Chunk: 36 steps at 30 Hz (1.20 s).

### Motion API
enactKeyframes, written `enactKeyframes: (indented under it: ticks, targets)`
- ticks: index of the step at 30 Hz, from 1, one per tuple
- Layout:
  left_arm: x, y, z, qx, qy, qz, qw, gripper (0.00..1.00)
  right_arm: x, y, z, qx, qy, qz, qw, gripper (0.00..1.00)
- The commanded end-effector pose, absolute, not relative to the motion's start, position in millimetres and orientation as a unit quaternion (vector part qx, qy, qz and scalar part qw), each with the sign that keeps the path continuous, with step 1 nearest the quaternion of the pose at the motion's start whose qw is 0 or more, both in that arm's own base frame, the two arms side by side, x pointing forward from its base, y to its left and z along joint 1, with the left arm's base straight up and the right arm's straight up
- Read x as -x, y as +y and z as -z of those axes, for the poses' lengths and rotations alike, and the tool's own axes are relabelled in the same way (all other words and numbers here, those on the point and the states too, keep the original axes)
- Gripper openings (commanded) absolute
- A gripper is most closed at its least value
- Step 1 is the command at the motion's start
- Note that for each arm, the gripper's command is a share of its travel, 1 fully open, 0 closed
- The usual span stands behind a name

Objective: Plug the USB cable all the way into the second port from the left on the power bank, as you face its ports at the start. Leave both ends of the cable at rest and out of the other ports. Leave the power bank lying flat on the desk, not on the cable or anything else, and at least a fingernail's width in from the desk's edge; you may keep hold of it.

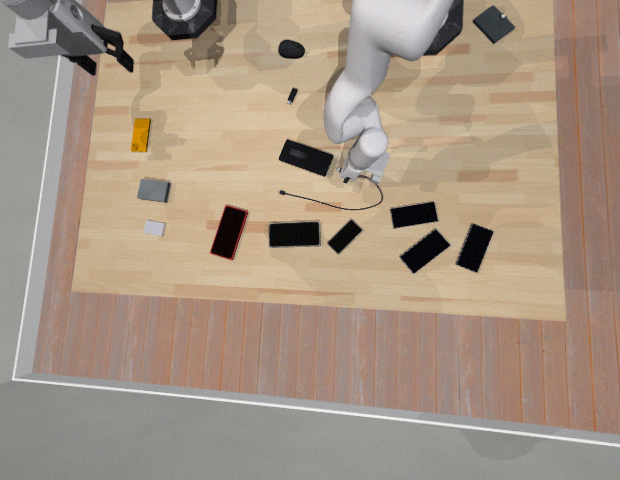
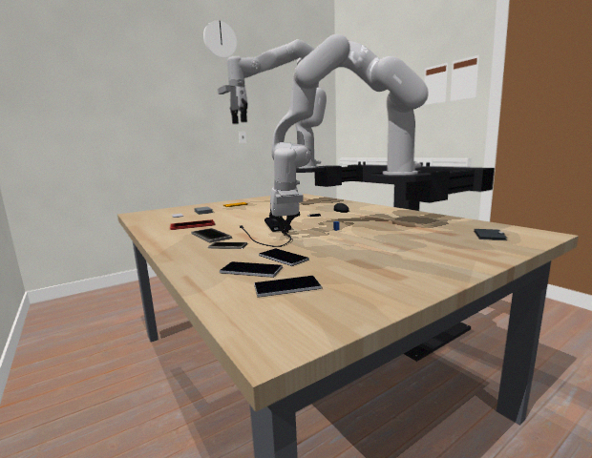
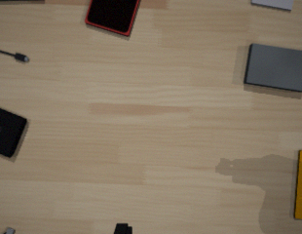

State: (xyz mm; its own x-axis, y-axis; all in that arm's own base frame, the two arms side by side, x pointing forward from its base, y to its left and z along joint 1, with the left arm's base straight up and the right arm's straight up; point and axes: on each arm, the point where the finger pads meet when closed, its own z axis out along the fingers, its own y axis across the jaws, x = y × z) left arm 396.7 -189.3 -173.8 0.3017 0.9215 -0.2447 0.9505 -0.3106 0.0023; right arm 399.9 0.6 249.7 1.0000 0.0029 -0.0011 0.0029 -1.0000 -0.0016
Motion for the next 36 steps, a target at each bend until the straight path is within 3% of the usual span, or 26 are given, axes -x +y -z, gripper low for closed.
enactKeyframes:
  ticks: [1,8,36]
  targets:
    - [-398.3,-189.9,172.6,-0.804,0.582,0.098,0.075,0.0,-401.1,0.6,-251.6,1.0,-0.001,0.002,0.001,1.0]
    - [-398.3,-189.9,172.6,-0.804,0.582,0.098,0.075,0.0,-406.6,11.9,-245.7,1.0,0.007,0.002,0.014,1.0]
    - [-398.3,-189.9,172.6,-0.804,0.582,0.098,0.075,0.0,-473.2,173.3,-166.0,0.958,0.214,-0.028,0.189,1.0]
